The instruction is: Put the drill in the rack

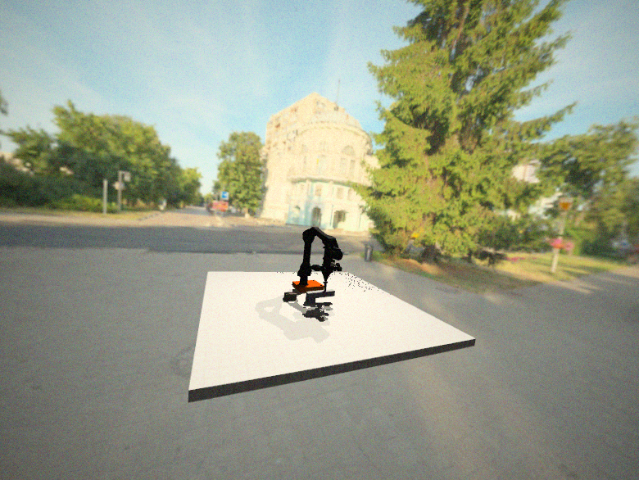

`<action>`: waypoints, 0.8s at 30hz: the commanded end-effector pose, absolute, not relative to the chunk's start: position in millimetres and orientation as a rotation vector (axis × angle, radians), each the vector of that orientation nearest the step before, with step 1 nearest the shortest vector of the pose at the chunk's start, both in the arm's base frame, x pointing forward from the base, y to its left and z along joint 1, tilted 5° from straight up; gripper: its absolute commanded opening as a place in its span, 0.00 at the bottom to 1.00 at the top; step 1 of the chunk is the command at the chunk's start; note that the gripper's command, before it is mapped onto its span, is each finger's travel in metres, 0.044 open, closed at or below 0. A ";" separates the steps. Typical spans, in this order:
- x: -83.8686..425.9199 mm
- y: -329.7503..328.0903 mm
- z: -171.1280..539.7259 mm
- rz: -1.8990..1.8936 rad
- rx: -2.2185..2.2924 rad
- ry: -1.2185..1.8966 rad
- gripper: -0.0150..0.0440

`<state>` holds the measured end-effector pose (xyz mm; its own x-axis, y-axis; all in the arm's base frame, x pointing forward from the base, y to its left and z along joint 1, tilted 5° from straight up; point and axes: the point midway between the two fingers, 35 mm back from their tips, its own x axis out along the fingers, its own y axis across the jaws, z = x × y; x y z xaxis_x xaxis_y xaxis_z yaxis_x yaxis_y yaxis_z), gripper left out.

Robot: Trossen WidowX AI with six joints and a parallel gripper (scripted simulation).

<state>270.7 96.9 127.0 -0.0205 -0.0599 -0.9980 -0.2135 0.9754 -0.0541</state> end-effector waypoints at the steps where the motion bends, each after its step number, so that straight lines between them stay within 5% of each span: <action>1: 268.8 97.4 122.7 0.124 -0.207 1.595 0.25; 24: 270.6 97.2 113.7 0.124 -0.206 1.595 0.25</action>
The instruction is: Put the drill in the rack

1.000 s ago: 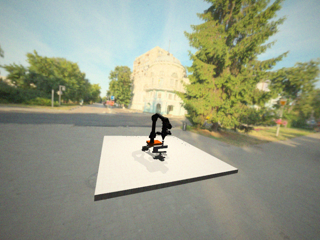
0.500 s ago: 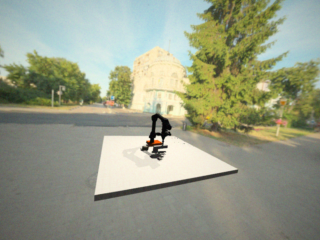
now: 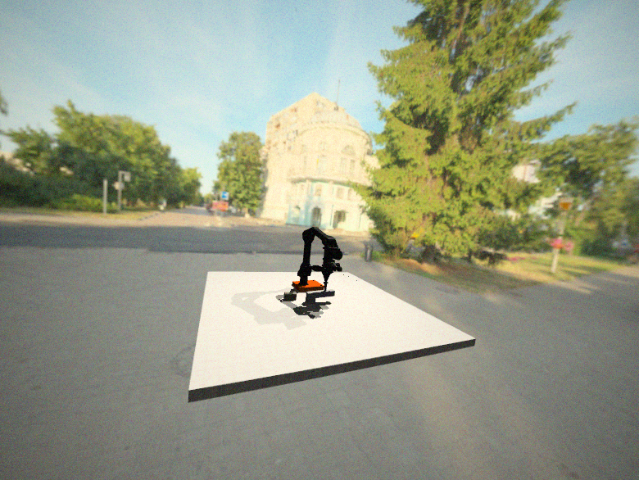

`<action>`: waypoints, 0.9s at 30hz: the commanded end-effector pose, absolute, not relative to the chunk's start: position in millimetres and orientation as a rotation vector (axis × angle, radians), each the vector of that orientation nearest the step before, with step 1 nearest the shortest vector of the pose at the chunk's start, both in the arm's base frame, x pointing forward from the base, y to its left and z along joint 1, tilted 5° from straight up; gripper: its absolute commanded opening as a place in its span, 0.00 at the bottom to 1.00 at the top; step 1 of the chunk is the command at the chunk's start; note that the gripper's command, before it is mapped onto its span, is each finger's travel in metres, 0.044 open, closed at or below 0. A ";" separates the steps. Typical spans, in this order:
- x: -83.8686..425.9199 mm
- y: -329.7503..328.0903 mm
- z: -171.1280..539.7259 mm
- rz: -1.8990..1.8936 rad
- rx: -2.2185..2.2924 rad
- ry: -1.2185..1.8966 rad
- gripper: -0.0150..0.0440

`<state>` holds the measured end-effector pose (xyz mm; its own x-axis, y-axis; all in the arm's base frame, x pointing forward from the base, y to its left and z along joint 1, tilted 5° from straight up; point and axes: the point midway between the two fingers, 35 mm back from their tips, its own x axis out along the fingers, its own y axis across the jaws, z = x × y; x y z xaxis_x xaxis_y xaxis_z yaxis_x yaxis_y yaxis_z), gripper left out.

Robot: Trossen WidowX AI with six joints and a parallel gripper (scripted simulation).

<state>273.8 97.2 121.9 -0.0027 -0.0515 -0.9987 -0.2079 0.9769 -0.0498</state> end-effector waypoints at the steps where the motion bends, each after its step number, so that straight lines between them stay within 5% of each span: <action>1: 270.3 97.2 113.5 0.124 -0.206 1.595 0.25; 27: 264.8 96.8 105.0 0.124 -0.206 1.595 0.25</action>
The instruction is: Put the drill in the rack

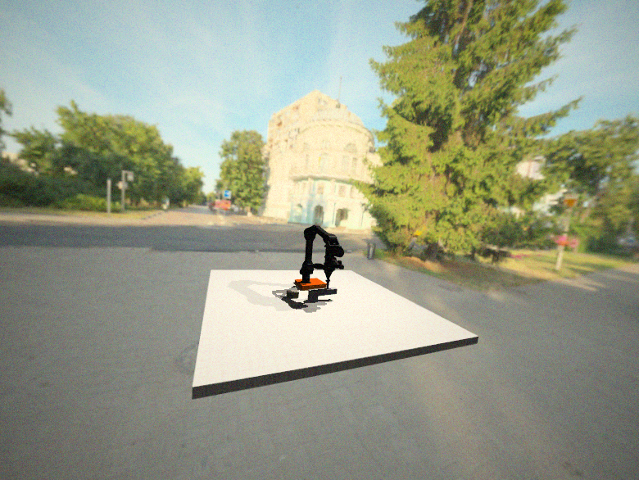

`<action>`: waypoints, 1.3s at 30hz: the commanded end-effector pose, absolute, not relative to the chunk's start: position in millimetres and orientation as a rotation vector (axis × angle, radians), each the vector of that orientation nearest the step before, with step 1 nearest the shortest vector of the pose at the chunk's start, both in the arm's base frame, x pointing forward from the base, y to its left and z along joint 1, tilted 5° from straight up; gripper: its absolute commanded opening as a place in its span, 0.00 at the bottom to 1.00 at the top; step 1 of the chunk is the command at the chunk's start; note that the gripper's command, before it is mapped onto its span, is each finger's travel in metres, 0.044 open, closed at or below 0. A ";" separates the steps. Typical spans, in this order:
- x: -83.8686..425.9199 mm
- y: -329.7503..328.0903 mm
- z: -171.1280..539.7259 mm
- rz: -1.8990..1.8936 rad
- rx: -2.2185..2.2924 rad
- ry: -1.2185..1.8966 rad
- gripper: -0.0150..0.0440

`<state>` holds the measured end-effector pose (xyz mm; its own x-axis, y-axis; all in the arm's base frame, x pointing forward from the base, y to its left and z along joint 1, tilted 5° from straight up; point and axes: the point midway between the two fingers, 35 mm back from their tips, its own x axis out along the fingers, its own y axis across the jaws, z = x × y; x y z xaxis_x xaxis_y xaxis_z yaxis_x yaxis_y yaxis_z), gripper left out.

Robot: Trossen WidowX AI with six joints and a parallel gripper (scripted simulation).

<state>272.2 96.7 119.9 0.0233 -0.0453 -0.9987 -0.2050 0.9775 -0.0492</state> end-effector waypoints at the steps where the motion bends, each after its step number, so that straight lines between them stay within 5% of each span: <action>1: 264.8 96.8 104.7 0.124 -0.206 1.595 0.25; 39: 263.4 98.1 91.5 0.124 -0.206 1.596 0.25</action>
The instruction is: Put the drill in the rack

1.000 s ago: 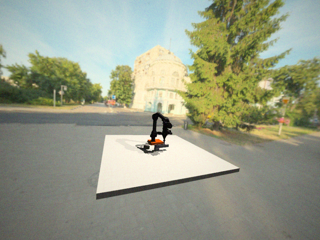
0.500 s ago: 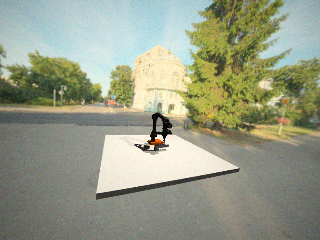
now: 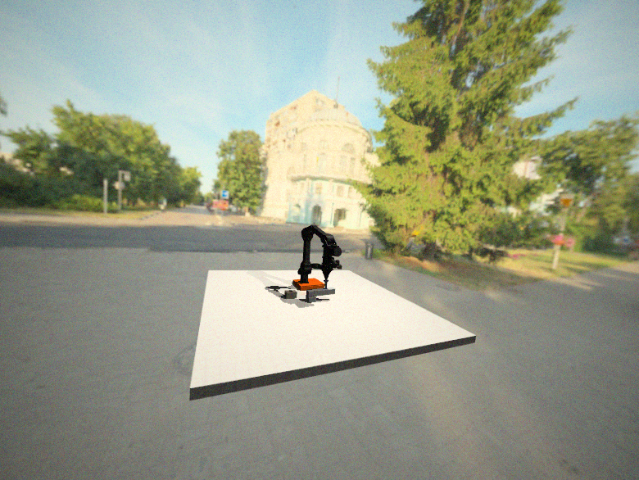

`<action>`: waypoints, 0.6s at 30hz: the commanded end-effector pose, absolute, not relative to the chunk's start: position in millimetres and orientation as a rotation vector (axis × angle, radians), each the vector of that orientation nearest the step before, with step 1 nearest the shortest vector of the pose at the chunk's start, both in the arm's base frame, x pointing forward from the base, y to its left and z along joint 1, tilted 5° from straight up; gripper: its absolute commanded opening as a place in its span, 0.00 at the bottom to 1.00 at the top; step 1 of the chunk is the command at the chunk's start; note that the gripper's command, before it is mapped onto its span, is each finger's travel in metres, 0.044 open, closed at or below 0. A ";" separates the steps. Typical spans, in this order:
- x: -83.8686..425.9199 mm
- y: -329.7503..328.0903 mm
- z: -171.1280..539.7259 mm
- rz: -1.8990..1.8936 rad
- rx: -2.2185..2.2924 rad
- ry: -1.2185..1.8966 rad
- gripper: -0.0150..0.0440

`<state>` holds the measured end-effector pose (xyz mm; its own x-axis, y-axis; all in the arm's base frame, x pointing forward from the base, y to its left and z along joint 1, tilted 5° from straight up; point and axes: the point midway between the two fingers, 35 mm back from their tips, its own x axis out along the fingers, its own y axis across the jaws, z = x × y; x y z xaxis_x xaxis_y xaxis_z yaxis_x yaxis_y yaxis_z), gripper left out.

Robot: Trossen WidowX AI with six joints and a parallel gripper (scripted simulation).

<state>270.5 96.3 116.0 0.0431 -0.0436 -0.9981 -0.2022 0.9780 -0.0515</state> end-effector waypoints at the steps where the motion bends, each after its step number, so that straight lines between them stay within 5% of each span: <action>1: 263.4 98.2 91.3 0.124 -0.206 1.596 0.25; 18: 263.5 99.0 89.9 0.124 -0.206 1.596 0.25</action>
<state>270.1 96.4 114.7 0.0452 -0.0452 -0.9980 -0.2006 0.9782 -0.0534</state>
